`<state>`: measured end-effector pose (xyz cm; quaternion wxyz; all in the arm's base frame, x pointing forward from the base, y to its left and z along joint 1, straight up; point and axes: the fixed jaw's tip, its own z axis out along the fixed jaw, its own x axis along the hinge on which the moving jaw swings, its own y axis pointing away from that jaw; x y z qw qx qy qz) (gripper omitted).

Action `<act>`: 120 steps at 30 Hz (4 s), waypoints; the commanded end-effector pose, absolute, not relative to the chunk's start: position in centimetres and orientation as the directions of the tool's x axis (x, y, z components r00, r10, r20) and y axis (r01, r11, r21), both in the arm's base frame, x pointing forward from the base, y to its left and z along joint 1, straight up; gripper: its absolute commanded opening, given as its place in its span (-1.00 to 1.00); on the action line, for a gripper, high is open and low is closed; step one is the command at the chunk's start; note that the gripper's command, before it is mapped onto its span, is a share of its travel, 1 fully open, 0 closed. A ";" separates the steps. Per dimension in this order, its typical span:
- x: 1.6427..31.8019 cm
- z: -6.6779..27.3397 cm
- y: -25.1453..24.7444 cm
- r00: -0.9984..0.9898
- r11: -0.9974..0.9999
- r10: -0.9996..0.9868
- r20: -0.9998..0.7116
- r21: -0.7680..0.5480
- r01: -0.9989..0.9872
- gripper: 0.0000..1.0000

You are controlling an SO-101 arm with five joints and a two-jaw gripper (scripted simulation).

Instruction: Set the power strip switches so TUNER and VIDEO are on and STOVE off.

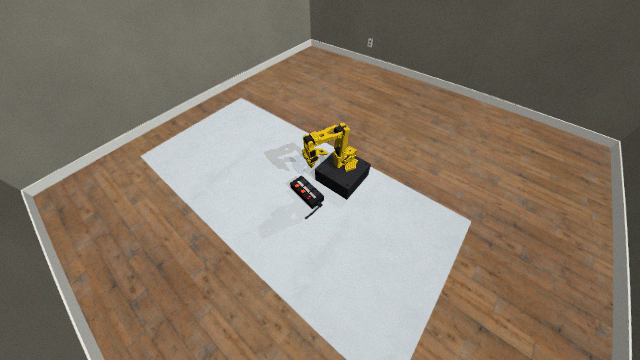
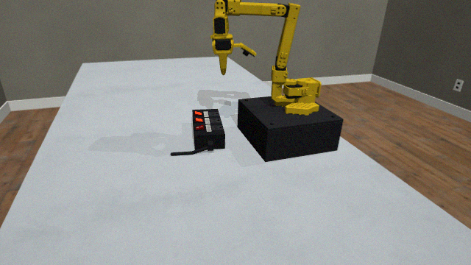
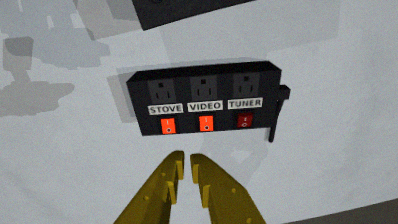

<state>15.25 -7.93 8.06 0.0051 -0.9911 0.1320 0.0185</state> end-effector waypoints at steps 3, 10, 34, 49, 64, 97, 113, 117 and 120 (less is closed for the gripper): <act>15.2 7.9 -7.7 0.973 -0.975 -0.223 -0.063 -0.012 -0.224 -1.00; 15.3 7.8 -7.6 0.977 -0.979 -0.200 -0.070 -0.015 -0.202 -1.00; 17.2 6.1 -8.2 0.970 -0.978 -0.199 -0.142 -0.028 -0.204 -1.00; 19.1 2.8 -8.5 0.952 -0.976 -0.199 -0.231 -0.040 -0.214 -1.00; 19.2 2.7 -8.5 0.952 -0.976 -0.199 -0.233 -0.040 -0.214 -1.00; 20.0 -0.1 -8.3 0.936 -0.975 -0.198 -0.290 -0.042 -0.219 -1.00; 20.0 -0.3 -8.3 0.935 -0.975 -0.198 -0.293 -0.042 -0.219 -1.00; 20.0 -0.3 -8.3 0.935 -0.975 -0.198 -0.293 -0.042 -0.219 -1.00; 20.0 -0.3 -8.3 0.935 -0.975 -0.198 -0.293 -0.042 -0.219 -1.00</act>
